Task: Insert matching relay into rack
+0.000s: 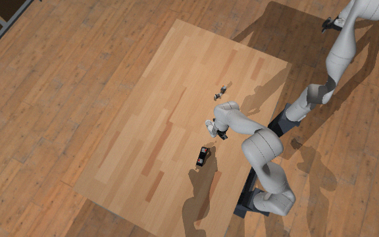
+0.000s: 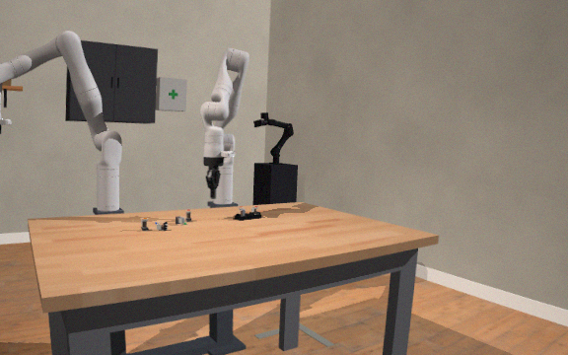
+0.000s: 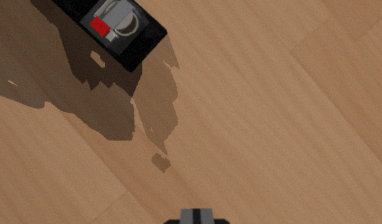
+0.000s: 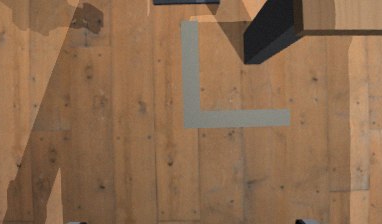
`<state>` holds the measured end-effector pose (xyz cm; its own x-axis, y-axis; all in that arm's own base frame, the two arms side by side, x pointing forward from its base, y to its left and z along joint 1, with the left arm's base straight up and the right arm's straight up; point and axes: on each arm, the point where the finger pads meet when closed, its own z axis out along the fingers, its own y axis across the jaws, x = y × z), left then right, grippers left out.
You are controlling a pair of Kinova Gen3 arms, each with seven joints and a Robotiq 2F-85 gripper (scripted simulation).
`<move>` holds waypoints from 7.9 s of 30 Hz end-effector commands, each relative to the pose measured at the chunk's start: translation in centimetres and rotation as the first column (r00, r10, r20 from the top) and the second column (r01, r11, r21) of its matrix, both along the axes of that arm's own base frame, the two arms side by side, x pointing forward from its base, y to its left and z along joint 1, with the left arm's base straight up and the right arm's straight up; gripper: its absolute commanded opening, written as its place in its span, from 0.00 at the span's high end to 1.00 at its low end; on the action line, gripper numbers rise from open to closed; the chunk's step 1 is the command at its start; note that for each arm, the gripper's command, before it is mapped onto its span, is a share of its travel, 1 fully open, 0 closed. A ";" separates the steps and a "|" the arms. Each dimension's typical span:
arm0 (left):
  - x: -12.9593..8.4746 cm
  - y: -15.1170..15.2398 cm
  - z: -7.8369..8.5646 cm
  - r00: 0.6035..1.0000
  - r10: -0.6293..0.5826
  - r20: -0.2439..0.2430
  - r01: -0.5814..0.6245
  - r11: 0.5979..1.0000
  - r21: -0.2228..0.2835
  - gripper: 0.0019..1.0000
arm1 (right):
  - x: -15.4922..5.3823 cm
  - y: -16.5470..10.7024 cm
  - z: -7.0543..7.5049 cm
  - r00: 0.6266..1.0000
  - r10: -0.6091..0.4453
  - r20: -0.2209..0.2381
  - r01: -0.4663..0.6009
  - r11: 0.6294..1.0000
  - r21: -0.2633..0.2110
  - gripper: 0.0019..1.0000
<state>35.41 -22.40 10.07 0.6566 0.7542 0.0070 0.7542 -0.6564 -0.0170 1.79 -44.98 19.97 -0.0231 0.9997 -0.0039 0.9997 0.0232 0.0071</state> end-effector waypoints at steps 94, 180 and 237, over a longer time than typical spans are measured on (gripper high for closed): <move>-3.4 -9.4 0.5 0.964 -0.264 -0.001 0.264 0.964 -0.008 0.90 | -0.3 0.0 0.0 1.000 0.009 -0.007 -0.009 1.000 0.004 0.00; -0.7 -9.6 -0.5 0.964 0.265 0.011 -0.265 0.964 -0.019 0.42 | -0.3 0.0 0.0 1.000 0.009 -0.007 -0.009 1.000 0.004 0.00; -0.9 -9.4 -3.2 0.964 0.265 0.008 -0.265 0.964 -0.013 0.42 | -0.3 0.0 0.0 1.000 0.009 -0.007 -0.009 1.000 0.004 0.00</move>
